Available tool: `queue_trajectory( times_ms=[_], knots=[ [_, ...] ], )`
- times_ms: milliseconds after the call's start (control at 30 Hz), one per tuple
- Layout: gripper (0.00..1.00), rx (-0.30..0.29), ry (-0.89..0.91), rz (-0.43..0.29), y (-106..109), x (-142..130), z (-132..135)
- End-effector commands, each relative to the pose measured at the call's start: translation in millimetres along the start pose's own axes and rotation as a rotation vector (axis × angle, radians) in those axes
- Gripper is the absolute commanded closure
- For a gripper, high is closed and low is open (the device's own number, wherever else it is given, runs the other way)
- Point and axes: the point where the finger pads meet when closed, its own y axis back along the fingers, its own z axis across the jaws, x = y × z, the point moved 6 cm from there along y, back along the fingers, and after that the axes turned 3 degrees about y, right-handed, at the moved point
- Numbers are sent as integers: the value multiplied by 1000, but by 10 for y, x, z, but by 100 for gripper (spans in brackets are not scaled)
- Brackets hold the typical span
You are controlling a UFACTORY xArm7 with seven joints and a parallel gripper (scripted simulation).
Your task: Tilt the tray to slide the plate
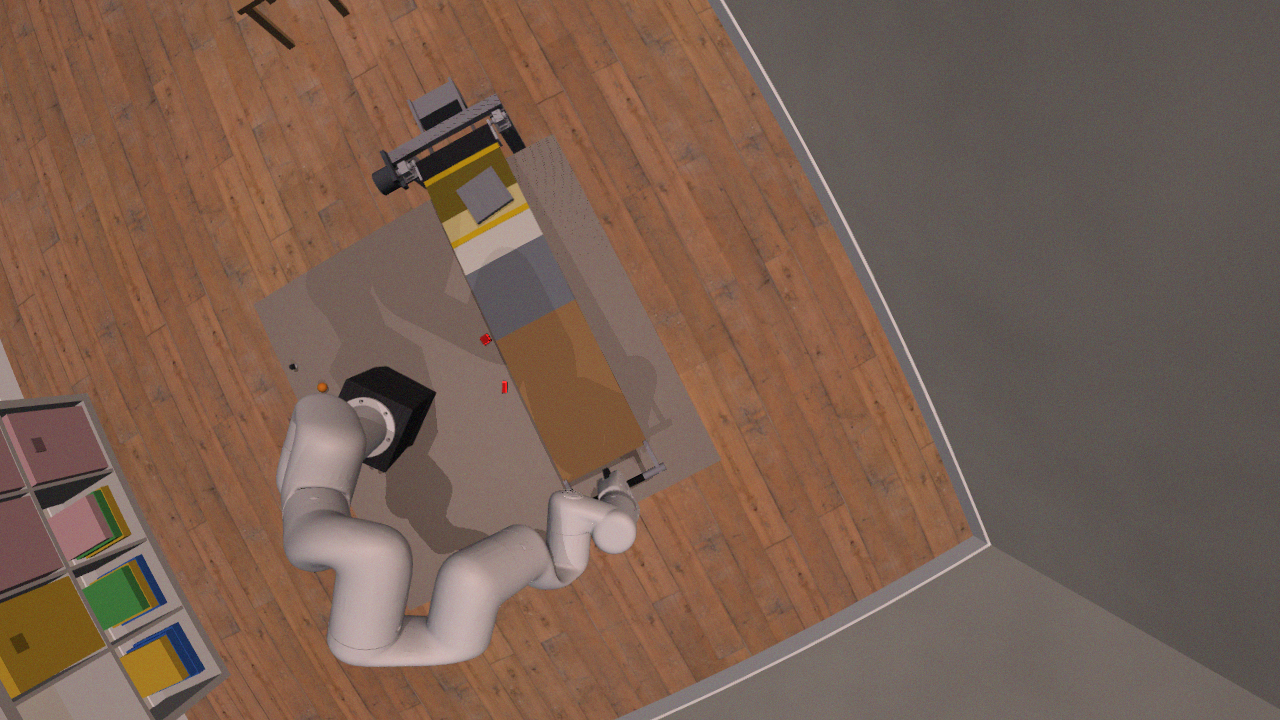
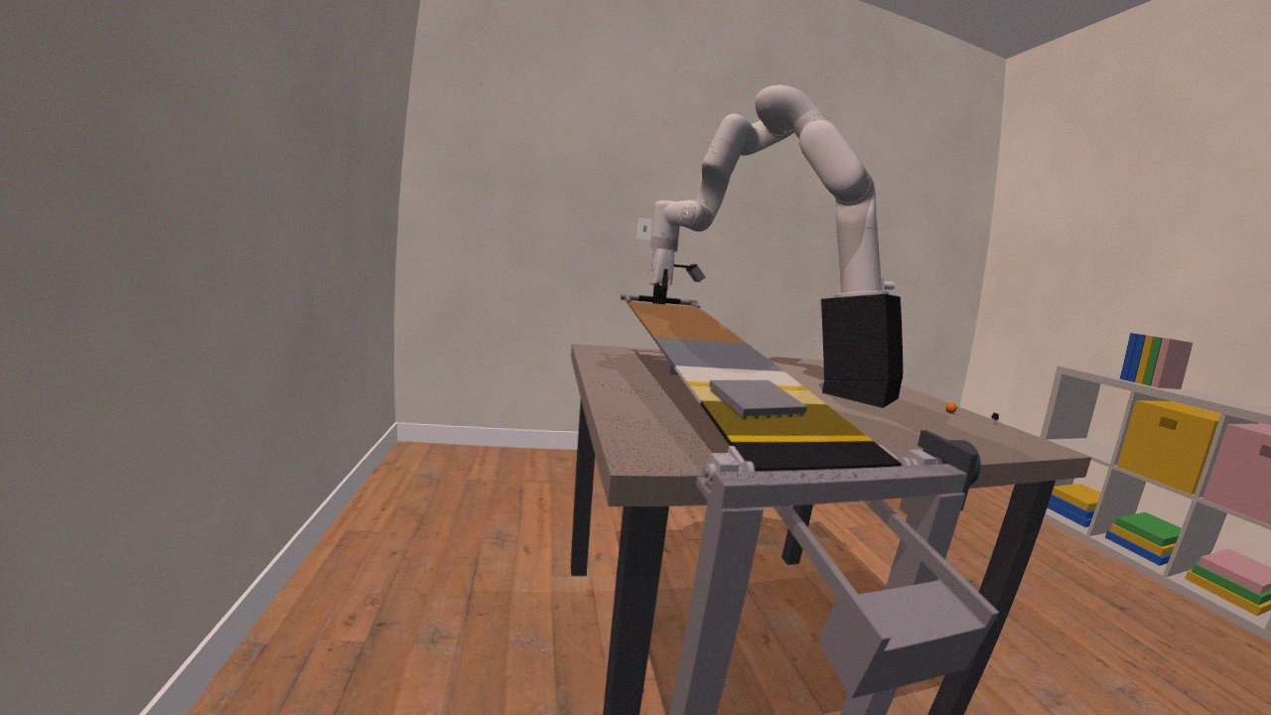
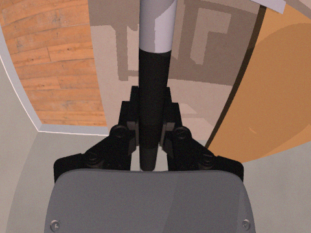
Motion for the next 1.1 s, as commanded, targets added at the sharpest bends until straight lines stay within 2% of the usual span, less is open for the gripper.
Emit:
queue_trajectory(
  times_ms=[0,100,133,167,200,300,333,367,1067],
  knots=[
    [100,4,0,-3,114,-13,1],
    [100,4,0,-3,629,-16,89],
    [100,4,0,-3,765,-17,118],
    [100,4,0,-3,815,-17,129],
    [100,4,0,-3,765,-17,118],
    [100,4,0,-3,253,-13,21],
    [100,4,0,-3,114,-13,1],
    [100,4,0,-3,64,-13,-7],
    [100,4,0,-3,-1,-12,-15]
  ],
)
